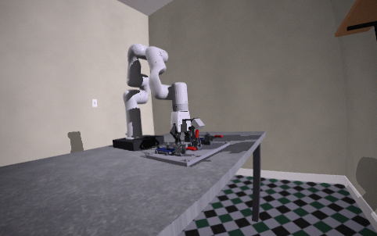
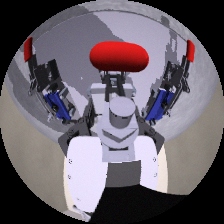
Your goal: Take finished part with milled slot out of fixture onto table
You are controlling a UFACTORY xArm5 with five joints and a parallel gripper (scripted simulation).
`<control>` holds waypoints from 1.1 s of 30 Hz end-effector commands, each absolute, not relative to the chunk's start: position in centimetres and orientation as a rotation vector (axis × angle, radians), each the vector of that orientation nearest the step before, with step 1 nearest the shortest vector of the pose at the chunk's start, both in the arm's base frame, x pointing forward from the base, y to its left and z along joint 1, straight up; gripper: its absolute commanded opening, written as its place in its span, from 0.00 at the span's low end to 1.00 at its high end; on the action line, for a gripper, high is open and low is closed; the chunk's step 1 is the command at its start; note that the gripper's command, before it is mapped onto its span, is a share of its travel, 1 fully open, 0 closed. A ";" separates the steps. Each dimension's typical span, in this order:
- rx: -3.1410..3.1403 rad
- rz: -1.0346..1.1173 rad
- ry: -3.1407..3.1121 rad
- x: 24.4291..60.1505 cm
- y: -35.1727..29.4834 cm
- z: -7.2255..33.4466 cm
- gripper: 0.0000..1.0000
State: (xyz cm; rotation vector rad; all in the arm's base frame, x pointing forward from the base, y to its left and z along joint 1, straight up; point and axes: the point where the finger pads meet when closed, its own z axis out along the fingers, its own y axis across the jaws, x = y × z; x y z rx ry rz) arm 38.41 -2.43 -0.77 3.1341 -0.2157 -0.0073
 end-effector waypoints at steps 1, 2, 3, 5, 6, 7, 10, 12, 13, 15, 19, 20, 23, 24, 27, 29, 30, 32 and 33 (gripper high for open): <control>3.134 -0.002 -0.216 38.6 -2.4 -0.6 0.00; 3.134 -0.002 -0.216 38.6 -2.4 -0.6 0.00; 3.134 -0.002 -0.216 38.6 -2.4 -0.6 0.00; 3.134 -0.002 -0.216 38.6 -2.4 -0.5 0.00; 3.134 -0.002 -0.216 38.6 -2.4 -0.4 0.00; 3.134 -0.002 -0.216 38.6 -2.4 -0.4 0.00; 3.134 -0.002 -0.216 38.6 -2.4 -0.3 0.00; 3.134 -0.002 -0.216 38.6 -2.4 -0.2 0.00; 3.134 -0.002 -0.216 38.6 -2.4 -0.1 0.00; 3.134 -0.002 -0.216 38.6 -2.4 0.1 0.00; 3.134 -0.002 -0.216 38.6 -2.4 0.4 0.00; 3.134 -0.002 -0.216 38.6 -2.4 0.5 0.00; 3.134 -0.002 -0.216 38.6 -2.4 0.9 0.00; 3.134 -0.002 -0.216 38.6 -2.4 1.0 0.00; 3.134 -0.002 -0.216 38.6 -2.4 1.1 0.00; 3.134 -0.002 -0.216 38.6 -2.4 1.3 0.00; 3.134 -0.002 -0.216 38.6 -2.4 1.4 0.00; 3.134 -0.002 -0.216 38.6 -2.4 1.7 0.00; 3.134 -0.002 -0.216 38.6 -2.4 1.8 0.00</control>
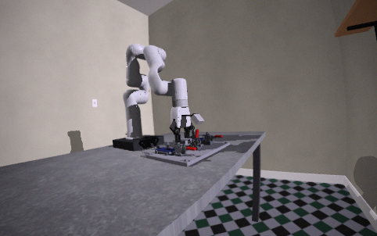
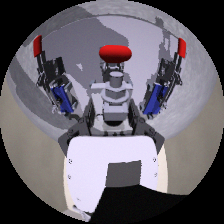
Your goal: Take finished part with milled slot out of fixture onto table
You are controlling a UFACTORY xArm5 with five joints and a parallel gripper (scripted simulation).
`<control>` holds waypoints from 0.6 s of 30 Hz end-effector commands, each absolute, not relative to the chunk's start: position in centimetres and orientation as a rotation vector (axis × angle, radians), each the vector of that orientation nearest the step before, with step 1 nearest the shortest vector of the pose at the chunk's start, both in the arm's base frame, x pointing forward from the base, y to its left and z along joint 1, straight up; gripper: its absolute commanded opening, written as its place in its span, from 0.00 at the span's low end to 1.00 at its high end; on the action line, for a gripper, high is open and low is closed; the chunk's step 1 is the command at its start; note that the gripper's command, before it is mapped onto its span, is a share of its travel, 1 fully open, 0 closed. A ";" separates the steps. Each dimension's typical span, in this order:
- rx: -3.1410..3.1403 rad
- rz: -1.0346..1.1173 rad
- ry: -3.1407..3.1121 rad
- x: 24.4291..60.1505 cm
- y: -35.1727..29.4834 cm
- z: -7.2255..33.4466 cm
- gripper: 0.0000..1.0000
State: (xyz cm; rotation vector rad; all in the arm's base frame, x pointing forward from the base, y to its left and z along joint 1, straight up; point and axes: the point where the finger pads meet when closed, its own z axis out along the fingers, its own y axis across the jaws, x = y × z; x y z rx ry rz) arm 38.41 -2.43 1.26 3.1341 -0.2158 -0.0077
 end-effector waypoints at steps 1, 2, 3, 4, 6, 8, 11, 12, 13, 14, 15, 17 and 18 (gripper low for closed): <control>3.134 -0.002 -0.216 38.6 -2.4 1.9 0.00; 3.134 -0.002 -0.216 38.6 -2.4 2.0 0.00; 3.134 -0.002 -0.216 38.6 -2.4 2.1 0.00; 3.134 -0.002 -0.216 38.6 -2.4 2.2 0.00; 3.134 -0.002 -0.216 38.6 -2.4 2.3 0.00; 3.134 -0.002 -0.216 38.6 -2.4 2.5 0.00; 3.134 -0.002 -0.216 38.6 -2.4 2.5 0.00; 3.134 -0.002 -0.216 38.6 -2.4 2.6 0.00; 3.134 -0.002 -0.216 38.6 -2.4 2.7 0.00; 3.134 -0.002 -0.216 38.6 -2.4 2.7 0.00; 3.134 -0.002 -0.216 38.6 -2.4 2.8 0.00; 3.134 -0.002 -0.216 38.6 -2.4 2.8 0.00; 3.134 -0.002 -0.216 38.6 -2.4 2.9 0.00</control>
